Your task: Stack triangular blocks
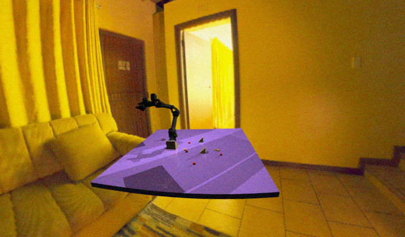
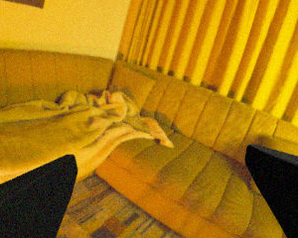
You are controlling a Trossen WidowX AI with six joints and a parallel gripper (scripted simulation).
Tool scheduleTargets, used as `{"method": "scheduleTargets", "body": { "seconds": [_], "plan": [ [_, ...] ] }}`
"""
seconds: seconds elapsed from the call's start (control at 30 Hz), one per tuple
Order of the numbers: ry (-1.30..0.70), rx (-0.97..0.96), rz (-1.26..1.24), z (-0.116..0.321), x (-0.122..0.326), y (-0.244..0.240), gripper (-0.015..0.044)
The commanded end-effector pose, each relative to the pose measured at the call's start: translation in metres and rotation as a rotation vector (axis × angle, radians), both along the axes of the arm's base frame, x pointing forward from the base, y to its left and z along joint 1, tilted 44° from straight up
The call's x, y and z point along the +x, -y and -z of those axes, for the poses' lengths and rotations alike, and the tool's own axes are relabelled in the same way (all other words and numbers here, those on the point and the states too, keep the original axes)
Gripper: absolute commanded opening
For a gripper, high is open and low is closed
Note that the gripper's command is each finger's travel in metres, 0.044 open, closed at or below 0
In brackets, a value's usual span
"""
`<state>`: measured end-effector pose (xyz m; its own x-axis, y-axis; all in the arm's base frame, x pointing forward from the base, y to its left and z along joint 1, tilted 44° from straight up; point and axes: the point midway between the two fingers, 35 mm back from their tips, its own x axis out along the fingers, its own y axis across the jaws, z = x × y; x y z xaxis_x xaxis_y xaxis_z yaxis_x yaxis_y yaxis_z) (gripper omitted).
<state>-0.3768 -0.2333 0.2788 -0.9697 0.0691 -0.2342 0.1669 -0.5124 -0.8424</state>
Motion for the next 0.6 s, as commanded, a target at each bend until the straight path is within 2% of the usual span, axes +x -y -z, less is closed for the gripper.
{"method": "scheduleTargets", "body": {
  "seconds": [0.0, 0.13, 0.4, 0.57],
  "plan": [
    [0.083, -0.134, -0.136, 0.019, 0.026, 0.052, 0.044],
    [0.19, -0.134, -0.289, 0.044, 0.066, 0.093, 0.044],
    [0.383, -0.284, -0.382, 0.079, 0.116, 0.145, 0.044],
    [0.609, -0.389, -0.429, 0.115, 0.179, 0.185, 0.044]
  ]
}}
